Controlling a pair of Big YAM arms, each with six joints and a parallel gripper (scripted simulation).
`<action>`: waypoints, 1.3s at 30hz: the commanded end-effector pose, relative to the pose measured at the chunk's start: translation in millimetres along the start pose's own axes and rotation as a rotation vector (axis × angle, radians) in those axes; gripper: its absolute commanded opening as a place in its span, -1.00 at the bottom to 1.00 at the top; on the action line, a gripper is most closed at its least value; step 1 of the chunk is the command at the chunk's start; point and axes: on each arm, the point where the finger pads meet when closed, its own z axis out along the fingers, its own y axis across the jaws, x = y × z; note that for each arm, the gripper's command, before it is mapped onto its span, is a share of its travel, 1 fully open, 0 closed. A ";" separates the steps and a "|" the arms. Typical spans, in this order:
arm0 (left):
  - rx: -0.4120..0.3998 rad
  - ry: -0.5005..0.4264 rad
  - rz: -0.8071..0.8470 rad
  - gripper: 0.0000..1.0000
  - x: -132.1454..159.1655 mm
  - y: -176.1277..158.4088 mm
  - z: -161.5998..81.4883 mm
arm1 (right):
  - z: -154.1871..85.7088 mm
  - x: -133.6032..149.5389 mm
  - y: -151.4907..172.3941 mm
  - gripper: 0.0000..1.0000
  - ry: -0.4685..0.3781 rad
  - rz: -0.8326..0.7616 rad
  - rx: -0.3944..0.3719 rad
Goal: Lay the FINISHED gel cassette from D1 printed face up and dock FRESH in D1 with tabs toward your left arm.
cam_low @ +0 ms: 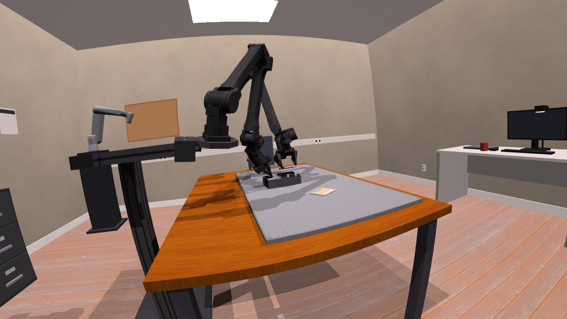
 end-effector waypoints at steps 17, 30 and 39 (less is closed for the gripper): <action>-0.005 -0.008 0.006 -1.00 -3.9 2.5 -1.7 | -11.2 -1.9 -1.8 -1.00 -0.005 0.004 0.000; -0.005 -0.008 0.006 -1.00 -3.9 2.5 -1.7 | -15.2 -5.5 -4.2 -1.00 -0.012 0.004 0.009; -0.005 -0.008 0.006 -1.00 -3.9 2.5 -1.7 | -15.2 -5.5 -4.2 -1.00 -0.012 0.004 0.009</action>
